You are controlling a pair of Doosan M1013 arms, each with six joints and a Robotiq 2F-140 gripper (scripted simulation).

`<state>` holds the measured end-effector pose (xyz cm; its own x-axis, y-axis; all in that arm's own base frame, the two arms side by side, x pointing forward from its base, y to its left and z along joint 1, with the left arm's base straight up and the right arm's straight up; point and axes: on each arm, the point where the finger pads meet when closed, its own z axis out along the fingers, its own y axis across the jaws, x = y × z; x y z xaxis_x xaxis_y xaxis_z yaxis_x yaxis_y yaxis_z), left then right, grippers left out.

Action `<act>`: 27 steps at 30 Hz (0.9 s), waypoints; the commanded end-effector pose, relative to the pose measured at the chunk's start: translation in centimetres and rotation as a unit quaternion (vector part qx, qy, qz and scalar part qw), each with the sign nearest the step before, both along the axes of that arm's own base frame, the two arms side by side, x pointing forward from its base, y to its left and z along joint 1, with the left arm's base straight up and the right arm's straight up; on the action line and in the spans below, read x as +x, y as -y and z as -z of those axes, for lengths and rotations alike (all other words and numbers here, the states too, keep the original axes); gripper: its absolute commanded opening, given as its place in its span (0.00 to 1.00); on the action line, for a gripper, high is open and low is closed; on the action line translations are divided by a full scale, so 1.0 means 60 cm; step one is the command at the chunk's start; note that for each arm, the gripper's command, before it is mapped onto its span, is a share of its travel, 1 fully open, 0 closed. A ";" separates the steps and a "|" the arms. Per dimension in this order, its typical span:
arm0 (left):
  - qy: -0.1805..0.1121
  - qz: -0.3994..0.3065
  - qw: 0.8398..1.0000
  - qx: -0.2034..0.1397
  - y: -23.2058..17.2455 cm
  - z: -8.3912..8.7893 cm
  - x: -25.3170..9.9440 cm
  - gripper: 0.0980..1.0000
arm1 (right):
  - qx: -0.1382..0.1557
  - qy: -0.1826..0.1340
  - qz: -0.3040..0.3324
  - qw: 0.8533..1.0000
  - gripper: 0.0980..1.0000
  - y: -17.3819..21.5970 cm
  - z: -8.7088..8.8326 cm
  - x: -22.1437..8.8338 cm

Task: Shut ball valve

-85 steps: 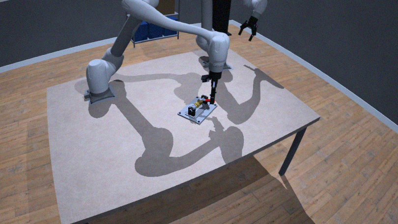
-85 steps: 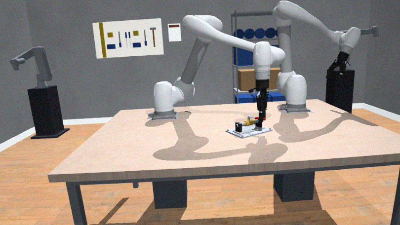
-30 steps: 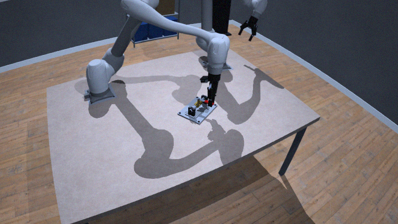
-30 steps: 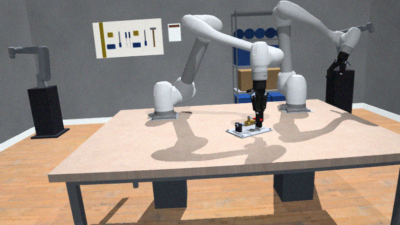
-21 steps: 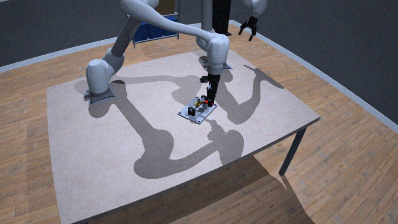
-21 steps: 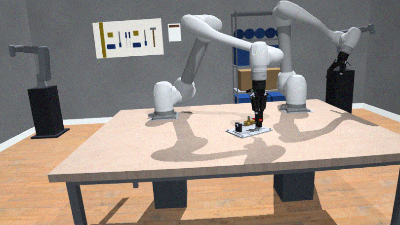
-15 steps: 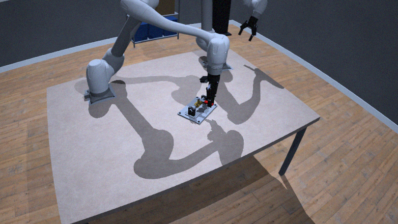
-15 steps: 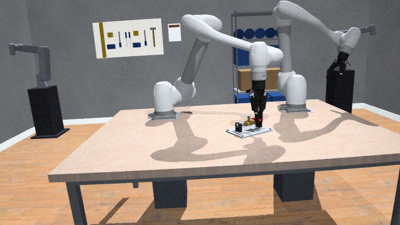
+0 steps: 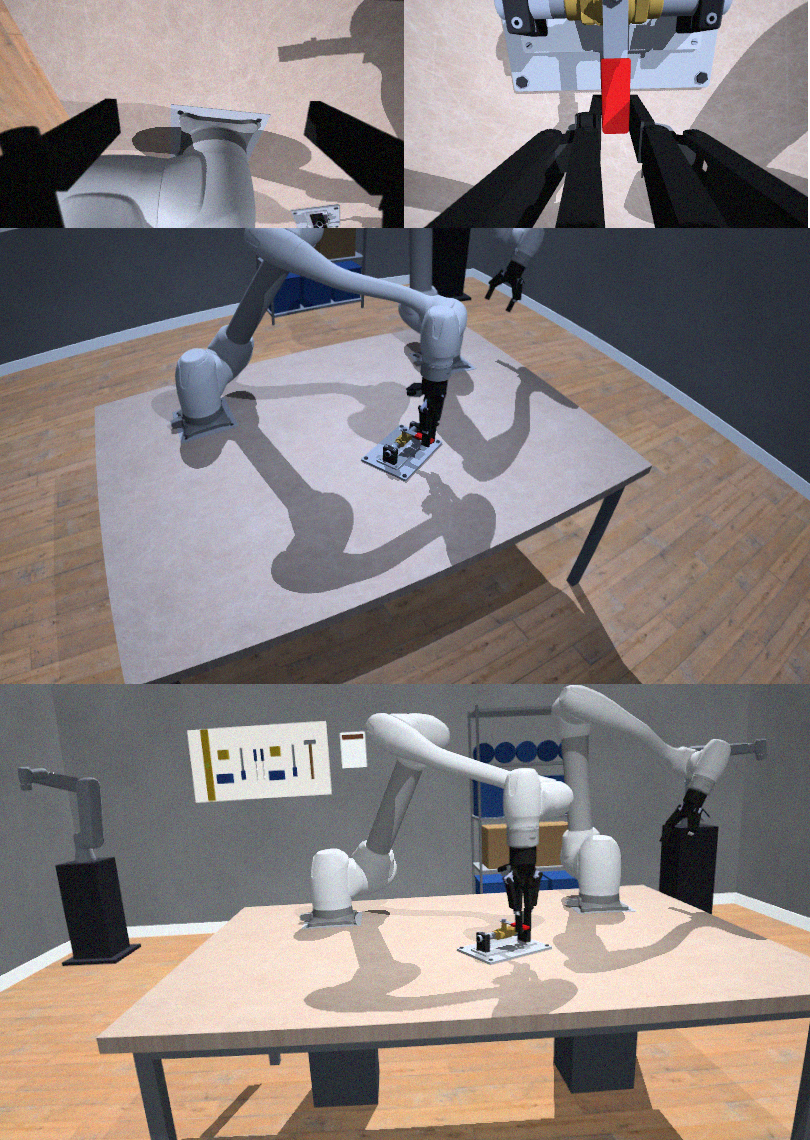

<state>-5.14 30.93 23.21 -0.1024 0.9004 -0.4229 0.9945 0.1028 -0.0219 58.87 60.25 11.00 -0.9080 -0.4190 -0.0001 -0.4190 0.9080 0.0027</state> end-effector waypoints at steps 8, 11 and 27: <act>0.000 0.000 1.000 0.000 -0.001 -0.001 0.000 1.00 | -0.001 0.001 0.000 1.000 0.00 0.002 -0.002 0.002; 0.000 0.000 1.000 0.000 -0.001 -0.001 0.000 1.00 | -0.001 0.001 0.000 1.000 0.00 0.002 -0.002 0.002; 0.000 0.000 1.000 0.000 -0.001 -0.001 0.000 1.00 | -0.001 0.001 0.000 1.000 0.40 0.002 -0.002 0.002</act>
<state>-5.14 30.93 23.21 -0.1024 0.9004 -0.4229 0.9945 0.1028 -0.0219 59.02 59.95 10.96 -0.9082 -0.4184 0.0008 -0.4184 0.9082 -0.0026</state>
